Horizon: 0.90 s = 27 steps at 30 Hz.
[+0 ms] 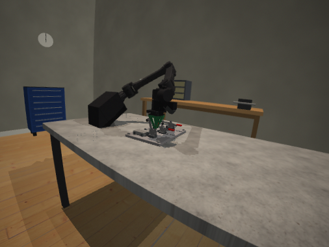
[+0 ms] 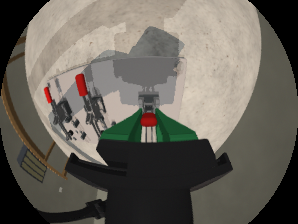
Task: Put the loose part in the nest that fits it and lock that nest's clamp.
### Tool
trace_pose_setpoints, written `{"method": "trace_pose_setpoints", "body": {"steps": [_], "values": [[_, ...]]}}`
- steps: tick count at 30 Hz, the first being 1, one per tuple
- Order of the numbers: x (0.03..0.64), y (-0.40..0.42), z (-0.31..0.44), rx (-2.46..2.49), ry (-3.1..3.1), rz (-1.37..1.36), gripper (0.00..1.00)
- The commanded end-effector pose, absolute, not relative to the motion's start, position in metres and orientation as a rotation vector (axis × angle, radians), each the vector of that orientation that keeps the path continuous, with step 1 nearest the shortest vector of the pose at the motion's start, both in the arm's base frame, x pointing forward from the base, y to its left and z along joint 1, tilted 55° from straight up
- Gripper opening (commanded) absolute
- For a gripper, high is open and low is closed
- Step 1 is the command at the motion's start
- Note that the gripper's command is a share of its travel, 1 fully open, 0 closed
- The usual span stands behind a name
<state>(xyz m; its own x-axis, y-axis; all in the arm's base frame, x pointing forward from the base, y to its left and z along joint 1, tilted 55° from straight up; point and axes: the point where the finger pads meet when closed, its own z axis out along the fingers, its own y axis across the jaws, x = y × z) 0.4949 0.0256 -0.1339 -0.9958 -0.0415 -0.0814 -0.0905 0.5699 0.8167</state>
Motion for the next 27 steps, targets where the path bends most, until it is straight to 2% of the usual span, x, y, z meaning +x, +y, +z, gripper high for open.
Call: {"method": "trace_pose_setpoints", "body": {"steps": [1,27], "values": [[0.525,0.04,-0.139,-0.167,2.717,1.414,0.0],[0.54,0.058,-0.149,-0.166,2.717,1.416,0.0]]}}
